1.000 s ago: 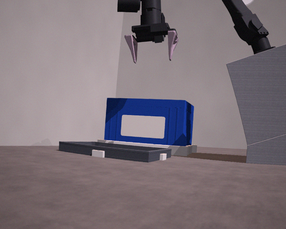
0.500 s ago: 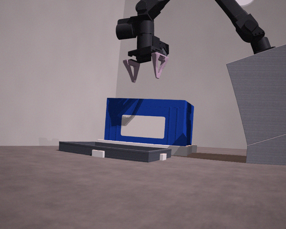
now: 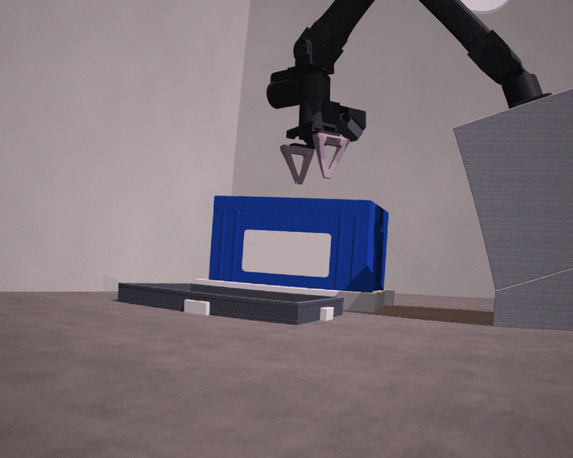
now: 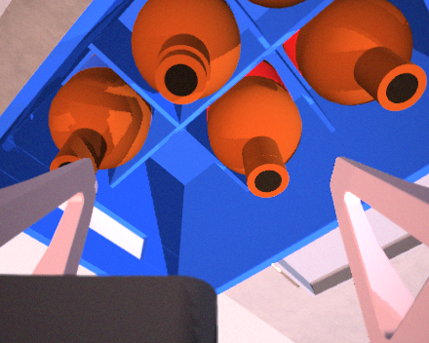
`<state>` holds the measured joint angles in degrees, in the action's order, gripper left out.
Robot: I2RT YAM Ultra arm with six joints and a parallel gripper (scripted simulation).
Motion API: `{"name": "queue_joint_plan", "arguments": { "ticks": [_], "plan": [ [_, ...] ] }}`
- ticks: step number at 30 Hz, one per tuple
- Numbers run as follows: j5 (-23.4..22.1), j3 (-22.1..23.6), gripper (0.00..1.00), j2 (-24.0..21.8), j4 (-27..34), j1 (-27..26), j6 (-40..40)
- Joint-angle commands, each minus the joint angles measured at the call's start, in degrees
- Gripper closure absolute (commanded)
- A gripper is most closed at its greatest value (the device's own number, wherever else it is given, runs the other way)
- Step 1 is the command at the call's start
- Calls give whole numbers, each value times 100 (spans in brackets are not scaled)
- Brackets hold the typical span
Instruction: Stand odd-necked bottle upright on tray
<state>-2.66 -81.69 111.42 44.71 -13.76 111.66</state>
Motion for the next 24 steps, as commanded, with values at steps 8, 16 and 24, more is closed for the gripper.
{"name": "queue_joint_plan", "arguments": {
  "ticks": [8, 16, 24],
  "plan": [
    [-159, -319, 0, -30, -19, -298, -20],
    [-159, -323, 0, -27, -19, -298, -18],
    [-159, -323, 0, -27, -19, -298, -18]
  ]
}}
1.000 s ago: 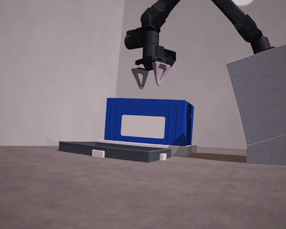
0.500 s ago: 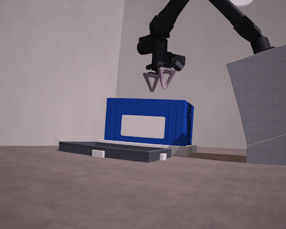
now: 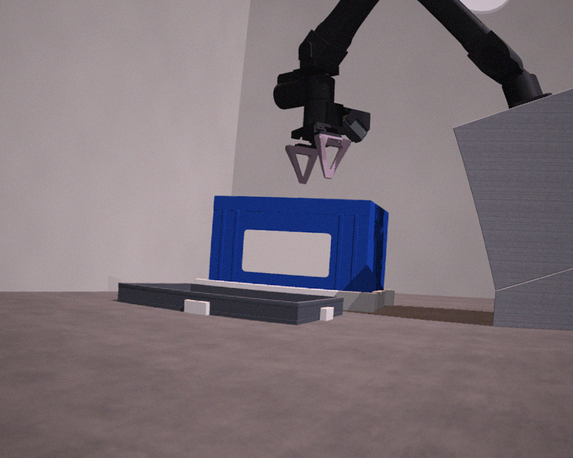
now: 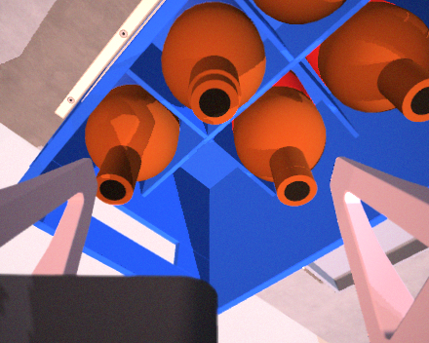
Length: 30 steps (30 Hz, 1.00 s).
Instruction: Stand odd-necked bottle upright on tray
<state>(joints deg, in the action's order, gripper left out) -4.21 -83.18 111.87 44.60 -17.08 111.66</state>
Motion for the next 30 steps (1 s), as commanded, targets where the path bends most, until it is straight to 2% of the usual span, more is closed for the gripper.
{"name": "queue_joint_plan", "arguments": {
  "ticks": [1, 2, 3, 30],
  "plan": [
    [-4, -174, 0, -73, -8, 34, -18],
    [-4, -174, 0, -73, -8, 34, -18],
    [67, -173, 100, -74, -8, -80, -17],
    [67, -173, 100, -74, -8, -80, -17]
  ]
}}
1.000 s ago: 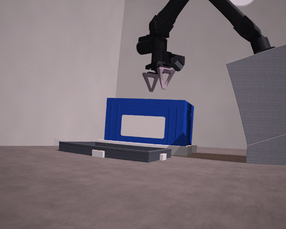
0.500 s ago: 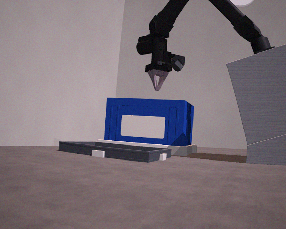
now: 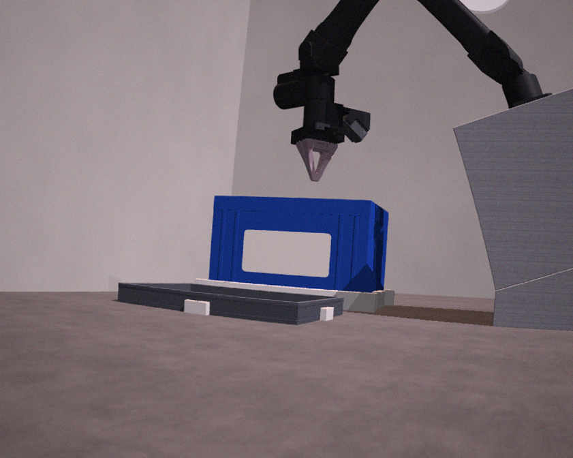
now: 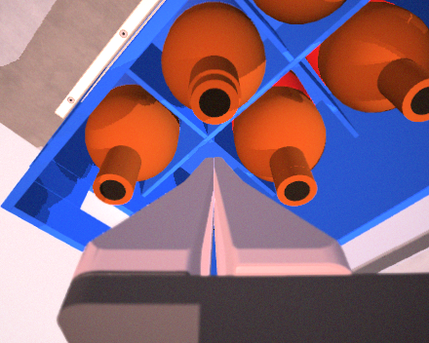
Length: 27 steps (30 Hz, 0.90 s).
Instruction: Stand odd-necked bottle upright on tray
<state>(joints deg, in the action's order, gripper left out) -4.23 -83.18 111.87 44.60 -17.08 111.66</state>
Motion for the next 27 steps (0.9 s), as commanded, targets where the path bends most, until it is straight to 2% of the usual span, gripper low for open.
{"name": "queue_joint_plan", "arguments": {
  "ticks": [1, 21, 27],
  "plan": [
    [69, -173, 100, -74, -8, -80, -17],
    [73, -171, 100, -83, -13, -78, -168],
    [117, -144, 100, -162, -50, -42, -1347]
  ]
}}
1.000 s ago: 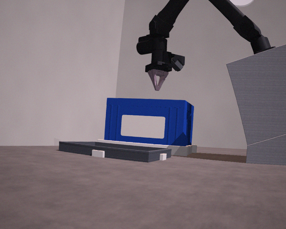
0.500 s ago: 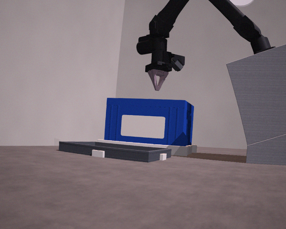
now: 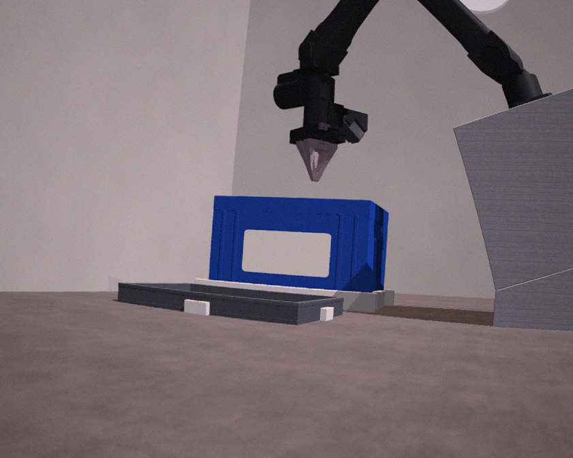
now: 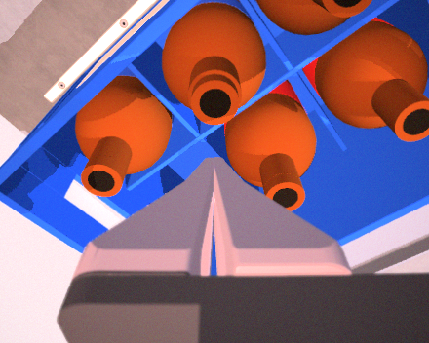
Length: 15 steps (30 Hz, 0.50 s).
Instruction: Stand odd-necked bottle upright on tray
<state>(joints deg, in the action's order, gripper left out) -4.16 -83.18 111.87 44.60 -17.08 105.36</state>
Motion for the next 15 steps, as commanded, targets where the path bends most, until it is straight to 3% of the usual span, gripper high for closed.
{"name": "queue_joint_plan", "arguments": {
  "ticks": [1, 8, 11, 15],
  "plan": [
    [109, -137, 100, -168, -53, -41, -840],
    [105, -18, 100, -167, -70, -22, -1984],
    [101, -6, 100, -167, -72, -22, -2099],
    [97, 79, 100, -167, -66, -8, -3004]
  ]
}}
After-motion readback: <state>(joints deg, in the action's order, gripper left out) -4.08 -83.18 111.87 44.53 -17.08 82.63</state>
